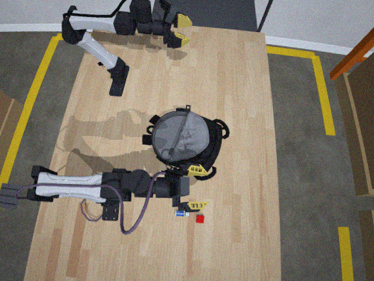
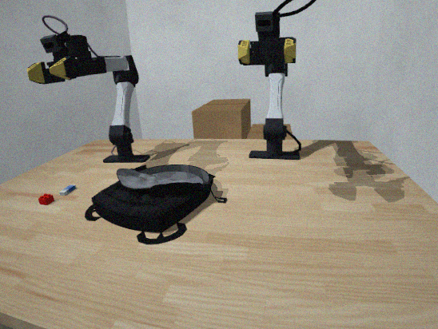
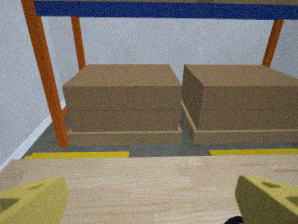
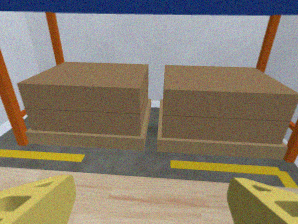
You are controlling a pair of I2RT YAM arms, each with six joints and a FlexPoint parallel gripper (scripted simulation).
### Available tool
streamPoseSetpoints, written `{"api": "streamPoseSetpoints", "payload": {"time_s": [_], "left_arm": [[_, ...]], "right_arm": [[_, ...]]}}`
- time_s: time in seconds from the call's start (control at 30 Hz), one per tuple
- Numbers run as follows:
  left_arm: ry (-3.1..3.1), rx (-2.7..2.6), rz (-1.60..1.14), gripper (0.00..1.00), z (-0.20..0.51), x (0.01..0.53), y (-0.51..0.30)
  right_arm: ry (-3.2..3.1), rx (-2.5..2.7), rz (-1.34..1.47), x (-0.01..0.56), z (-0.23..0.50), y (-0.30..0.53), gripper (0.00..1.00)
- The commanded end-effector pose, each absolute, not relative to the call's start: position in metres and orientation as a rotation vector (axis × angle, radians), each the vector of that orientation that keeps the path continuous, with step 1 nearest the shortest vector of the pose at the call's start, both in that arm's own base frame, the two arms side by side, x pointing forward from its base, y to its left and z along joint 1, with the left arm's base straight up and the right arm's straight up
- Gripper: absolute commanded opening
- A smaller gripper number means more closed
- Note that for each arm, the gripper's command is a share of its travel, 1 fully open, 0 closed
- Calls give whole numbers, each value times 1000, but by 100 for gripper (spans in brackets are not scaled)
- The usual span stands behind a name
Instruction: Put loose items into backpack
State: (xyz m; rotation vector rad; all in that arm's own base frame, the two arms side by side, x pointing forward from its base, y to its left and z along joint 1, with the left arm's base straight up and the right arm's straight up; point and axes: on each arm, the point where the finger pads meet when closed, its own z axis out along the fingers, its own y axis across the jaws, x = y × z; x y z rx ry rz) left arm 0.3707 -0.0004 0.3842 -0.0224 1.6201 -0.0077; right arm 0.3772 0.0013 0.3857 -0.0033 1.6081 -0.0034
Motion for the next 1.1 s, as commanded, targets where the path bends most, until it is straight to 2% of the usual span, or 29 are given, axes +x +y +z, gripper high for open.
{"api": "streamPoseSetpoints", "payload": {"time_s": [0.0,0.83,0.93,1.0,1.07], "left_arm": [[1547,-13,-11,90,411,371,1],[1572,-17,-10,90,401,370,3],[1572,-18,-10,90,401,370,3],[1572,-16,-11,90,401,370,3],[1572,-16,-11,90,401,371,3]], "right_arm": [[1673,-1,-1,369,361,-4,50],[2351,29,-8,322,101,-55,50],[2342,25,-20,330,106,-60,50],[2441,34,-8,315,67,-62,50],[2409,30,-24,326,80,-66,50]]}}
